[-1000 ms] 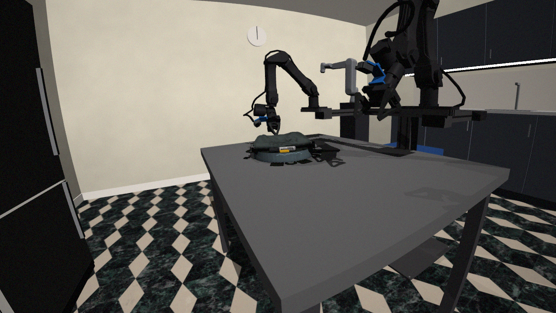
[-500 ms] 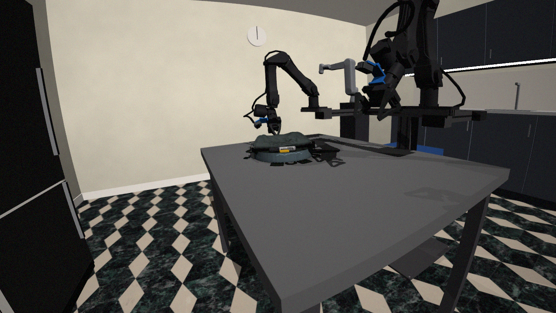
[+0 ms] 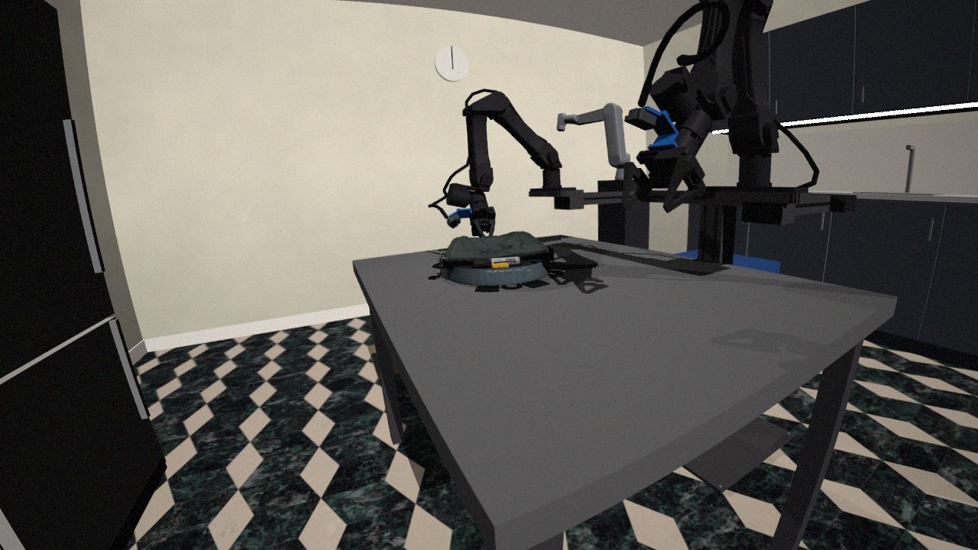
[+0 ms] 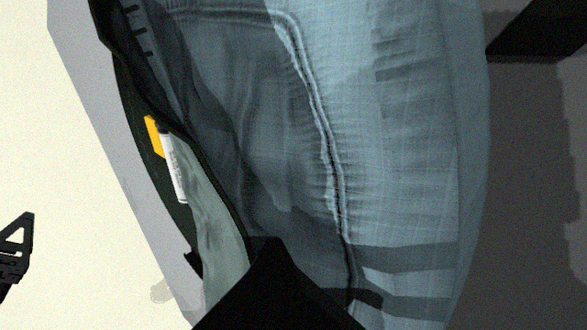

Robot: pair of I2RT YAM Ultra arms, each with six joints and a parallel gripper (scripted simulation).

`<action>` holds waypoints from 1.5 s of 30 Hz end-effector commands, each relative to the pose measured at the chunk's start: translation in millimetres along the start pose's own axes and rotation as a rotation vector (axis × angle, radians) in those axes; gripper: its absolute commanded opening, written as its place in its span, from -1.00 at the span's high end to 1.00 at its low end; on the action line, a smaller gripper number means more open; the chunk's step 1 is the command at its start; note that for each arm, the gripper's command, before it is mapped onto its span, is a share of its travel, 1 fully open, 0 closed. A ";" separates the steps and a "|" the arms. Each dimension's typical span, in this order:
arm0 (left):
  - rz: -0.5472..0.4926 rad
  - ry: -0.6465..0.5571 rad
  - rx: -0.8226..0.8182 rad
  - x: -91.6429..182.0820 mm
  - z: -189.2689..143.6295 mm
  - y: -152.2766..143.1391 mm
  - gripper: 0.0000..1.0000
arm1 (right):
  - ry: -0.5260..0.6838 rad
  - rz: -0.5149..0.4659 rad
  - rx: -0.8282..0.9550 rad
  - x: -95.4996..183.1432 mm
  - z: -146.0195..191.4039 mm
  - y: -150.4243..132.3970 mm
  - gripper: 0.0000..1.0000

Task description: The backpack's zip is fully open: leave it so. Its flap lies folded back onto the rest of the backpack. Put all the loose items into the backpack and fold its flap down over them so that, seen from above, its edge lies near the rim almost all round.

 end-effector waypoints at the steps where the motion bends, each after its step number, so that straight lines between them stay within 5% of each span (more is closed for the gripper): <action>1: -0.021 0.001 -0.004 -0.8 0.7 8.9 -0.80 | 0.008 -0.019 0.019 -6.8 5.2 8.0 1.00; 45: -0.021 0.001 -0.004 -0.8 0.7 8.9 -0.80 | 0.012 -0.014 0.010 8.0 20.1 -2.0 1.00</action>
Point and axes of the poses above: on each arm, the point where the finger pads meet when closed, its own x axis back along the fingers, its own z axis across the jaws, y = z × x, the point moved 7 cm from there along x, back along the fingers, and after that the axes turned 13 degrees about -x, right-handed, at the moved point
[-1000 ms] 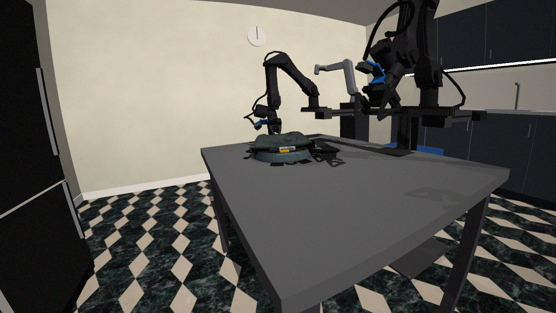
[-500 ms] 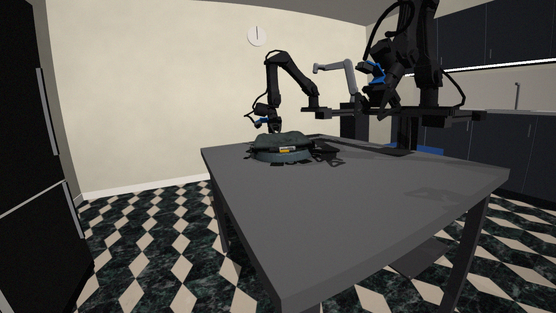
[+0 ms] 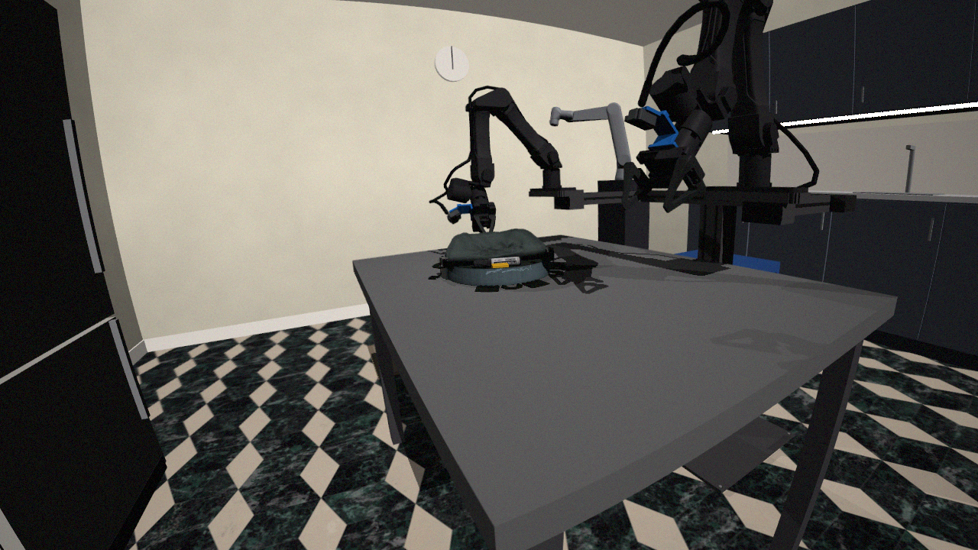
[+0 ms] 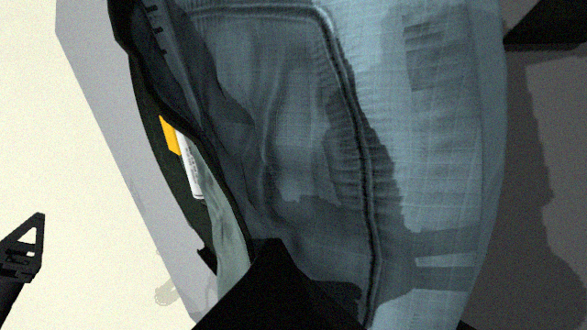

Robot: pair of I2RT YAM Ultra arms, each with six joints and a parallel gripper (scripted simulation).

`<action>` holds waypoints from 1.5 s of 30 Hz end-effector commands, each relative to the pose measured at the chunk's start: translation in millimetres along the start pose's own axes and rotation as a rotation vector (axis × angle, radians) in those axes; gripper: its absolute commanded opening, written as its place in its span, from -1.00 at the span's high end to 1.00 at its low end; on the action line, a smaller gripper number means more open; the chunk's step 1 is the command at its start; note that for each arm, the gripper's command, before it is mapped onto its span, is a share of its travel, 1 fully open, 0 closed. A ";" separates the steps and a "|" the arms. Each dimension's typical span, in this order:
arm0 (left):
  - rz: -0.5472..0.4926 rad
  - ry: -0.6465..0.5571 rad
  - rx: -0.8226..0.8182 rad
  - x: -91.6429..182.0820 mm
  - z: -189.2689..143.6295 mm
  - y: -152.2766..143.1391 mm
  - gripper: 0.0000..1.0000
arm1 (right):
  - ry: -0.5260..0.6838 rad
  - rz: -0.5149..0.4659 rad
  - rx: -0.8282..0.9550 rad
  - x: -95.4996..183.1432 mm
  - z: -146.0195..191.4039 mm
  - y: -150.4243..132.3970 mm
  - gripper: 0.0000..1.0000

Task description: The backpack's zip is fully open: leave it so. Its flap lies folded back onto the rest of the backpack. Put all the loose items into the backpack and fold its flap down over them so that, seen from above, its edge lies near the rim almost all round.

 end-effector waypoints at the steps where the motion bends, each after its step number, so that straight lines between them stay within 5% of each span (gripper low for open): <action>1: -0.021 0.001 -0.004 -0.8 0.7 8.9 -0.80 | 0.011 -0.006 0.021 1.5 8.2 2.5 1.00; 45: -0.021 0.001 -0.004 -0.8 0.7 8.9 -0.80 | 0.026 -0.022 0.044 -9.9 96.1 -13.9 1.00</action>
Point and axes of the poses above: on each arm, the point where the finger pads meet when closed, its own x axis back along the fingers, its own z axis across the jaws, y = z × x, the point moved 7 cm from there along x, back along the fingers, and after that the axes turned 13 degrees about -x, right-handed, at the moved point
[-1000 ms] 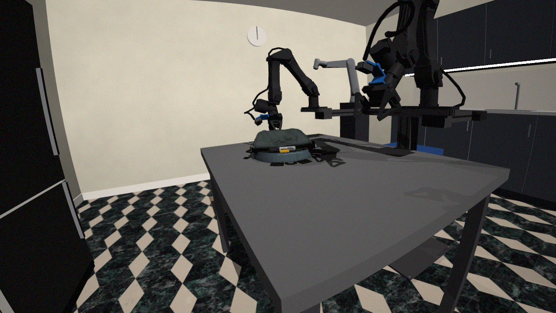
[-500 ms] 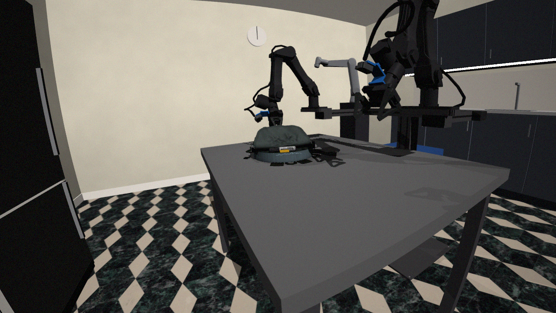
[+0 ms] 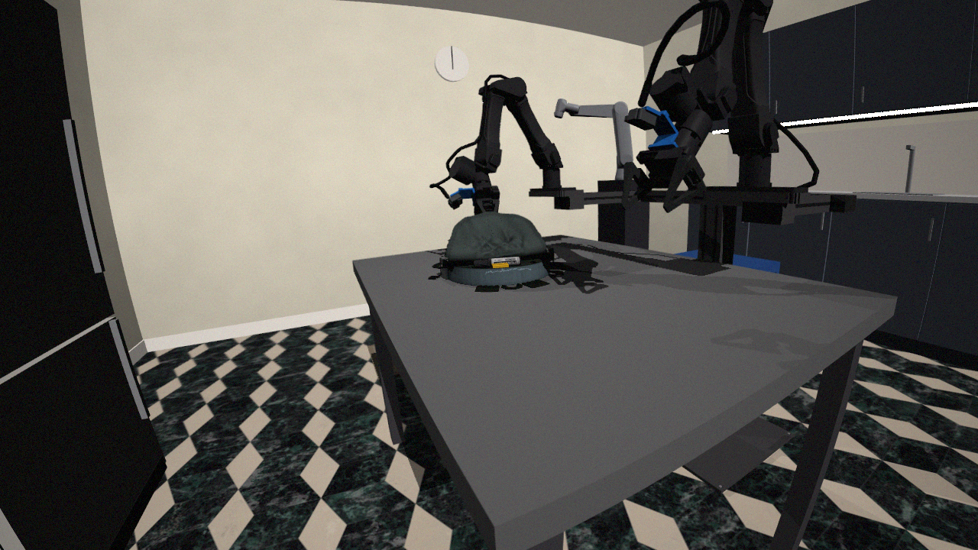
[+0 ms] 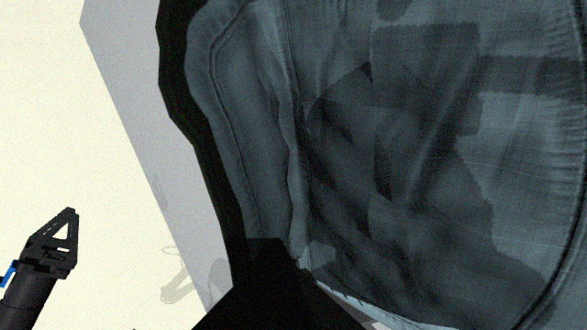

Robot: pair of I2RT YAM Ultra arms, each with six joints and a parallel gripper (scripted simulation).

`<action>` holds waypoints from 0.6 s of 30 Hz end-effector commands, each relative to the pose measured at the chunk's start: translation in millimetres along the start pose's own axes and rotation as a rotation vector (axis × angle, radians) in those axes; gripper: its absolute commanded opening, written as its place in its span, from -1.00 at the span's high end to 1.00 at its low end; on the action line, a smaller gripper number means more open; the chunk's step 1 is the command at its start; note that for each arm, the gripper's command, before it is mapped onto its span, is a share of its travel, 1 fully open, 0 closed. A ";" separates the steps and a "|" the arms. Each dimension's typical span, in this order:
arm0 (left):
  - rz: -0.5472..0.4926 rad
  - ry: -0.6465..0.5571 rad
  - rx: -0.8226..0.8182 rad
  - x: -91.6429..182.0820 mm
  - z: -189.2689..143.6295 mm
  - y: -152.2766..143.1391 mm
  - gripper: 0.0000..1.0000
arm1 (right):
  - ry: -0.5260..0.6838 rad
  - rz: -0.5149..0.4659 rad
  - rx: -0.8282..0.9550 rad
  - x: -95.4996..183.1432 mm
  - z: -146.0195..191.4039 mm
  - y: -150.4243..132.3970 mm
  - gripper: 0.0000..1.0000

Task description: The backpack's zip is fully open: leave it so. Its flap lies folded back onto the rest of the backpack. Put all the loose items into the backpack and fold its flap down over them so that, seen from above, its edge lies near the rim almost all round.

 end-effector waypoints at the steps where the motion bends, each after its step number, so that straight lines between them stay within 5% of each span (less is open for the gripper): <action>1: -0.021 0.001 -0.004 -0.8 0.7 8.9 -0.80 | 0.028 -0.023 0.030 1.5 26.9 4.7 1.00; 18: -0.021 0.001 -0.004 -0.8 0.7 8.9 -0.80 | 0.046 -0.030 0.042 -16.7 67.4 -3.3 1.00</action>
Point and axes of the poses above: on each arm, the point where the finger pads meet when closed, its own x axis back along the fingers, its own z axis across the jaws, y = z × x, the point moved 7 cm from there along x, back along the fingers, and after that the axes turned 13 degrees about -x, right-handed, at the moved point
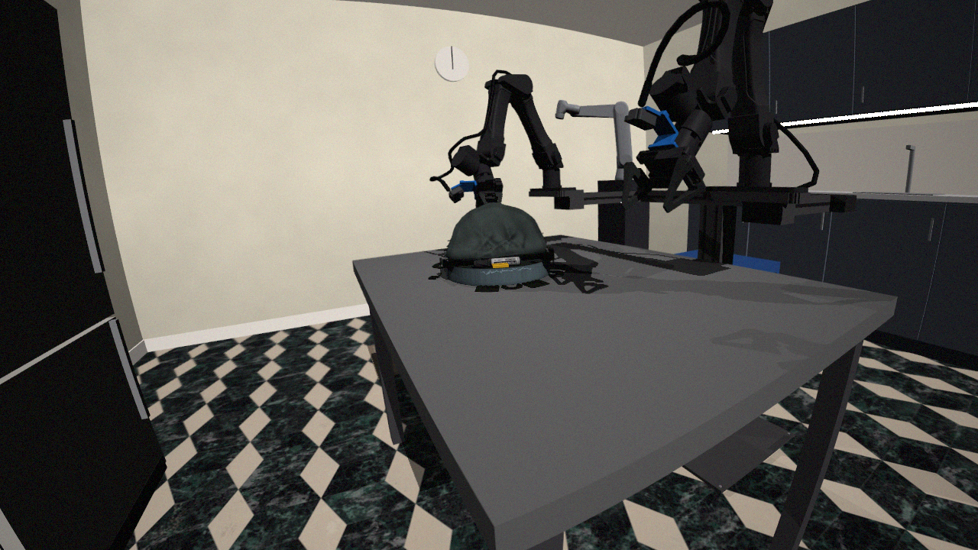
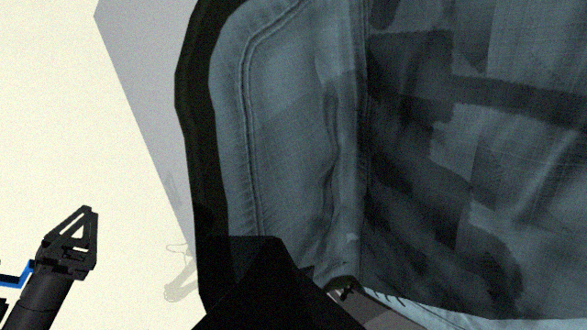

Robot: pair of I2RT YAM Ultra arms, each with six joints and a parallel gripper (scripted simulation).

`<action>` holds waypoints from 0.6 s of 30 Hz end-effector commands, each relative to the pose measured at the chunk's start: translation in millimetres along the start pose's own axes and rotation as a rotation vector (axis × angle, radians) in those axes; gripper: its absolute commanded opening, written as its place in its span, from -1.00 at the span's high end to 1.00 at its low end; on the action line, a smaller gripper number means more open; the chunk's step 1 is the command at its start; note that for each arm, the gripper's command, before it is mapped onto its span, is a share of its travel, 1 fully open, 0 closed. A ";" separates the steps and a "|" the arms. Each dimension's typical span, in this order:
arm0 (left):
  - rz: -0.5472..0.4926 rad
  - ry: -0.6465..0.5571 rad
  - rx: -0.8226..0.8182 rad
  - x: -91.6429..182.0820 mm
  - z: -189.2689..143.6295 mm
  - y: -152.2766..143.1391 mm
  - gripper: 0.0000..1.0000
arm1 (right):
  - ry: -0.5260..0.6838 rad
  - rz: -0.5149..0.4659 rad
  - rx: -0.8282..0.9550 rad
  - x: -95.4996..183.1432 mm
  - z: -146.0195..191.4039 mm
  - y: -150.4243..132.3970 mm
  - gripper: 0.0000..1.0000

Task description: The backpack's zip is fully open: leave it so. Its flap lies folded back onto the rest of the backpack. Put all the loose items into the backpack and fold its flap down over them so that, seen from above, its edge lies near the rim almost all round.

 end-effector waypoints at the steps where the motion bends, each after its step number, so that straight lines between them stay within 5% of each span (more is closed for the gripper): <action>1: -0.021 0.001 -0.004 -0.8 0.7 8.9 -0.80 | 0.034 -0.031 0.021 -2.6 23.6 6.5 1.00; 18: -0.021 0.001 -0.004 -0.8 0.7 8.9 -0.80 | 0.023 -0.020 0.005 -45.2 48.0 -1.5 1.00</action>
Point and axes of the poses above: on each arm, the point where the finger pads meet when closed, its own x axis back along the fingers, its own z axis across the jaws, y = z × x, the point moved 7 cm from there along x, back along the fingers, and after that the axes turned 13 degrees about -x, right-handed, at the moved point
